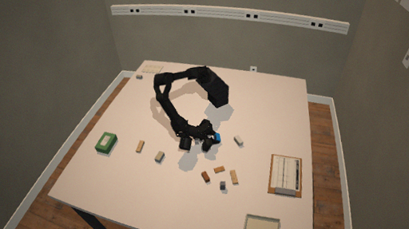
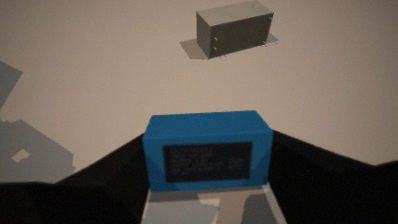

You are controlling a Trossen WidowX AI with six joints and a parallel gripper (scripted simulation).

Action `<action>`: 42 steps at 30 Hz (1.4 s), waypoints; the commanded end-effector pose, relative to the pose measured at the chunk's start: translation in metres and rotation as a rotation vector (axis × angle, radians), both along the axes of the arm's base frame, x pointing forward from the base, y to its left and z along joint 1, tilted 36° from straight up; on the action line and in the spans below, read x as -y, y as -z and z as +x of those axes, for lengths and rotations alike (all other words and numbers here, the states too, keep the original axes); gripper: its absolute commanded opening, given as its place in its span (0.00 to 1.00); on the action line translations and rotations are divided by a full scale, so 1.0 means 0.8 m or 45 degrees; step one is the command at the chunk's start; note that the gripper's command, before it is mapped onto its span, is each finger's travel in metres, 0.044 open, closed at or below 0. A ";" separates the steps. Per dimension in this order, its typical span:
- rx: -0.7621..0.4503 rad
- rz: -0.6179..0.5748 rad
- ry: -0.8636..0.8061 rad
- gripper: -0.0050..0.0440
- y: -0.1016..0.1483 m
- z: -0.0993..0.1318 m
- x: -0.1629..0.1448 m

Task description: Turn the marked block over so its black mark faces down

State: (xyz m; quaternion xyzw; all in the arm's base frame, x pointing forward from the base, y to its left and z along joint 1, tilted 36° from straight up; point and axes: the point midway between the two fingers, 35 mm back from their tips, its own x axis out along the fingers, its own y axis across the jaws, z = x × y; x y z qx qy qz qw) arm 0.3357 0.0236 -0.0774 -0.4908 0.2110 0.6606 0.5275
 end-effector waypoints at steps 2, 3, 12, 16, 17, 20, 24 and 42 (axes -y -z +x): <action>0.009 -0.005 -0.005 0.00 -0.001 0.002 0.001; 0.009 -0.005 -0.005 0.00 -0.001 0.002 0.001; 0.009 -0.005 -0.005 0.00 -0.001 0.002 0.001; 0.009 -0.005 -0.005 0.00 -0.001 0.002 0.001; 0.009 -0.005 -0.005 0.00 -0.001 0.002 0.001; 0.009 -0.005 -0.005 0.00 -0.001 0.002 0.001; 0.009 -0.005 -0.005 0.00 -0.001 0.002 0.001; 0.009 -0.005 -0.005 0.62 -0.001 0.002 0.001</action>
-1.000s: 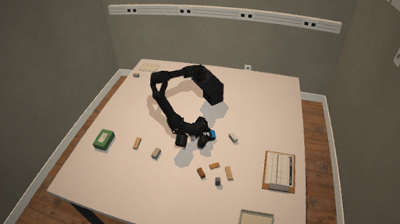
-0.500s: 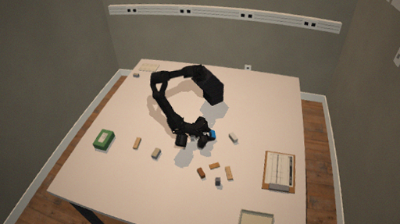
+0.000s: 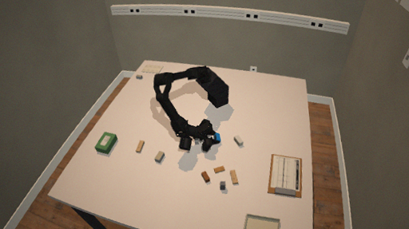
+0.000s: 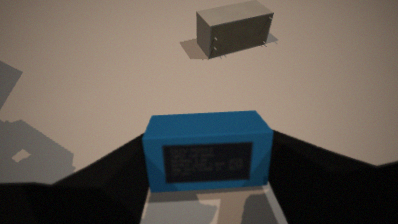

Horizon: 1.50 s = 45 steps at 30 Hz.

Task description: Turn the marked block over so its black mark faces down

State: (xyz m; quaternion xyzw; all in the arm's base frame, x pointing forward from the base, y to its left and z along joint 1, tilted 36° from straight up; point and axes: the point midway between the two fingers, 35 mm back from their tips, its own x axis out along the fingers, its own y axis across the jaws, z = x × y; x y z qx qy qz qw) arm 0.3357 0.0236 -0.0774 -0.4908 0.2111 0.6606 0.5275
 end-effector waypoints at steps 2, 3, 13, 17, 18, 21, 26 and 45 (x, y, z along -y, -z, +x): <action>0.009 -0.005 -0.005 0.62 -0.001 0.002 0.001; 0.009 -0.005 -0.005 0.63 -0.001 0.002 0.001; 0.009 -0.005 -0.005 0.64 -0.001 0.002 0.001; 0.009 -0.005 -0.005 0.64 -0.001 0.002 0.001; 0.009 -0.005 -0.005 0.64 -0.001 0.002 0.001; 0.009 -0.005 -0.005 1.00 -0.001 0.002 0.001; 0.009 -0.005 -0.005 1.00 -0.001 0.002 0.001; 0.009 -0.005 -0.005 1.00 -0.001 0.002 0.001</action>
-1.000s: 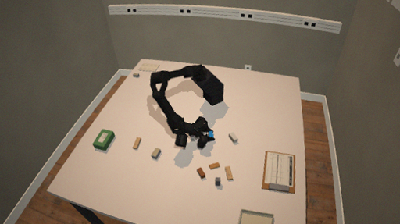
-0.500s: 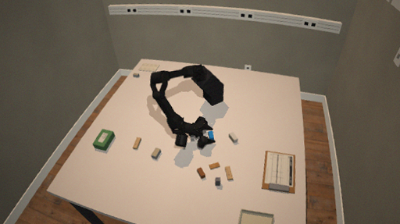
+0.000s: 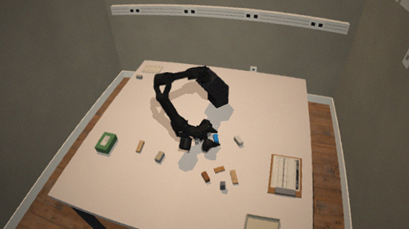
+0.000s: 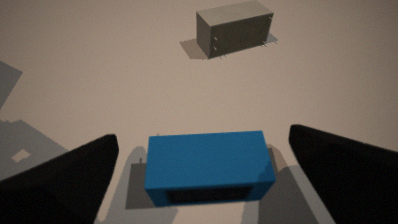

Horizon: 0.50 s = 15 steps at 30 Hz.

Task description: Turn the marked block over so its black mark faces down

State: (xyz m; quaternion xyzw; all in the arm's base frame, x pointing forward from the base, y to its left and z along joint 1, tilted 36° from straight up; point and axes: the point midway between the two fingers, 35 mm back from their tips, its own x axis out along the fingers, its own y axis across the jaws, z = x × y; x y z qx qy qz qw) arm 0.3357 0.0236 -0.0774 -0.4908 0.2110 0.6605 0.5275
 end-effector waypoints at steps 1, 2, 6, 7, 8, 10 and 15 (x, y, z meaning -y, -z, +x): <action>0.009 -0.005 -0.004 1.00 -0.001 0.002 0.001; 0.009 -0.005 -0.004 1.00 -0.001 0.002 0.001; 0.009 -0.005 -0.004 1.00 -0.001 0.002 0.001; 0.009 -0.005 -0.004 1.00 -0.001 0.002 0.001; 0.009 -0.005 -0.004 1.00 -0.001 0.002 0.001; 0.011 -0.005 -0.004 1.00 -0.002 0.002 0.000; 0.028 -0.006 -0.002 1.00 -0.011 0.001 -0.008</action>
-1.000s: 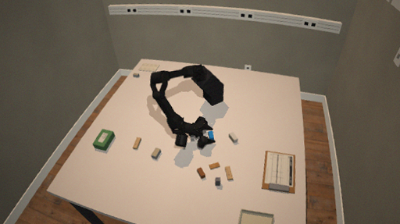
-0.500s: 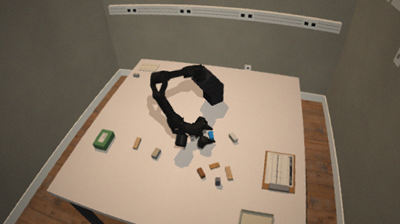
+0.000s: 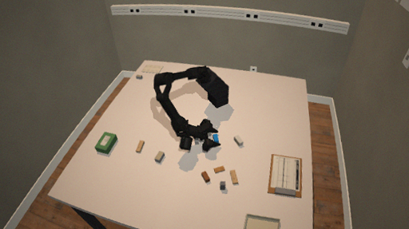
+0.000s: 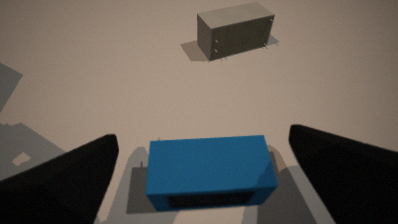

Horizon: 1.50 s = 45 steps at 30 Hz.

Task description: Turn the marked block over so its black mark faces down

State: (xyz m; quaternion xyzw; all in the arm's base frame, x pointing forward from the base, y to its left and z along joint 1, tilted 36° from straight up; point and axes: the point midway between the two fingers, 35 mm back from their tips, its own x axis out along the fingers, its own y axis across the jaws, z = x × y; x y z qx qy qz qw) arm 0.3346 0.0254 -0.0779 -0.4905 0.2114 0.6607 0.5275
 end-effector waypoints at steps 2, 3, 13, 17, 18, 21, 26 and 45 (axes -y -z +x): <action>0.029 -0.005 -0.002 1.00 -0.015 -0.001 -0.013; 0.029 -0.004 -0.002 1.00 -0.016 -0.003 -0.017; 0.028 -0.003 -0.002 1.00 -0.034 -0.027 -0.061; 0.028 -0.005 -0.002 1.00 -0.040 -0.036 -0.078; 0.028 -0.005 -0.002 1.00 -0.042 -0.037 -0.081; 0.028 -0.004 -0.002 1.00 -0.044 -0.040 -0.087; 0.028 -0.003 -0.002 1.00 -0.045 -0.041 -0.089; 0.140 -0.274 0.078 1.00 -0.064 -0.043 -0.081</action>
